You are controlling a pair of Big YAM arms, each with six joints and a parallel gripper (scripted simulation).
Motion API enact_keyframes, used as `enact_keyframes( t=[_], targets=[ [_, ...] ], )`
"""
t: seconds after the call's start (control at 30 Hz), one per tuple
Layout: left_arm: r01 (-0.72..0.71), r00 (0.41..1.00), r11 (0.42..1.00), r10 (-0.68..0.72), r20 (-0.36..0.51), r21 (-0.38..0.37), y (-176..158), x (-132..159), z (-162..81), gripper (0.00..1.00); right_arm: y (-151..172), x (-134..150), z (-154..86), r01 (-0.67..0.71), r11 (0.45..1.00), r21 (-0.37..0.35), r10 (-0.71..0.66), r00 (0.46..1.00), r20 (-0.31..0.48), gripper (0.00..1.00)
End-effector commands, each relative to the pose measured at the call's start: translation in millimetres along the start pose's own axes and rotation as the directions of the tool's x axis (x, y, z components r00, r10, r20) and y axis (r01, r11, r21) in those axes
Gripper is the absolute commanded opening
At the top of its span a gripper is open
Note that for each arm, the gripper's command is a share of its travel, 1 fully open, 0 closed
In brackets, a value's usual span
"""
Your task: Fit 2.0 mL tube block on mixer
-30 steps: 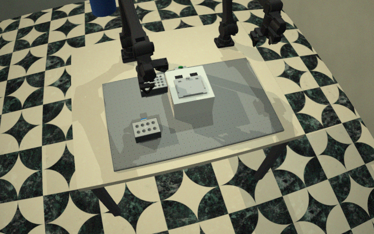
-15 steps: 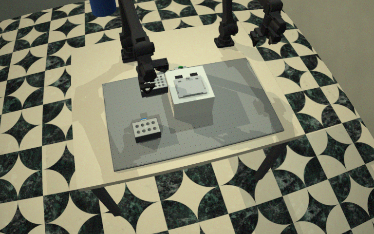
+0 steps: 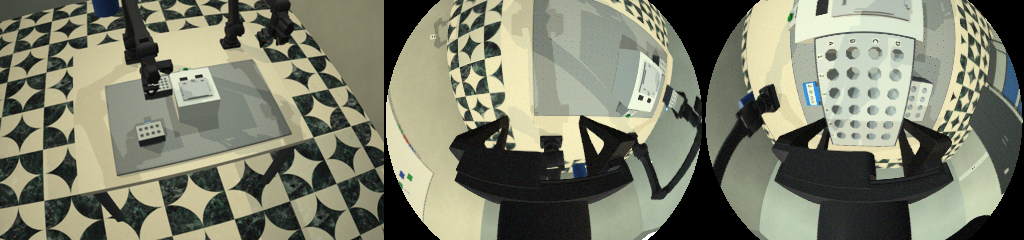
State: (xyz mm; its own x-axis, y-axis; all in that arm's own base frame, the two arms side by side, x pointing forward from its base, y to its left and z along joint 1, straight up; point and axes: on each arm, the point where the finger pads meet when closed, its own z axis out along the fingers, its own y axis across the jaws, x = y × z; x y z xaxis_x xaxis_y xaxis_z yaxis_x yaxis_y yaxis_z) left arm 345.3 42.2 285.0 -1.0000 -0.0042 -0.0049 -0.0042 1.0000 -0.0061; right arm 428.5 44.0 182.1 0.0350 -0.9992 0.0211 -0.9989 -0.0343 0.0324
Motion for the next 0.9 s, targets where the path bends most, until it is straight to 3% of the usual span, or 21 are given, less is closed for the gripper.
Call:
enact_keyframes(
  t=[0.0, 0.47, 0.87],
  targets=[
    [0.0, 0.999, 1.0, 0.0, 0.051, -0.005, -2, -11, -17, 1.0, -28, 3, -47, -0.005, 0.994, 0.107, 0.004, 1.0, 0.015, 0.0],
    [0.001, 1.0, 1.0, -0.001, 0.005, 0.0, -3, 0, 1, 1.0, -17, -6, -47, 0.015, 0.994, 0.104, -0.017, 1.0, 0.016, 0.0],
    [0.0, 1.0, 1.0, 0.0, 0.024, -0.003, -2, -4, -6, 1.0, -3, -5, -38, 0.014, 0.997, 0.08, -0.015, 1.0, 0.014, 0.0]
  ],
)
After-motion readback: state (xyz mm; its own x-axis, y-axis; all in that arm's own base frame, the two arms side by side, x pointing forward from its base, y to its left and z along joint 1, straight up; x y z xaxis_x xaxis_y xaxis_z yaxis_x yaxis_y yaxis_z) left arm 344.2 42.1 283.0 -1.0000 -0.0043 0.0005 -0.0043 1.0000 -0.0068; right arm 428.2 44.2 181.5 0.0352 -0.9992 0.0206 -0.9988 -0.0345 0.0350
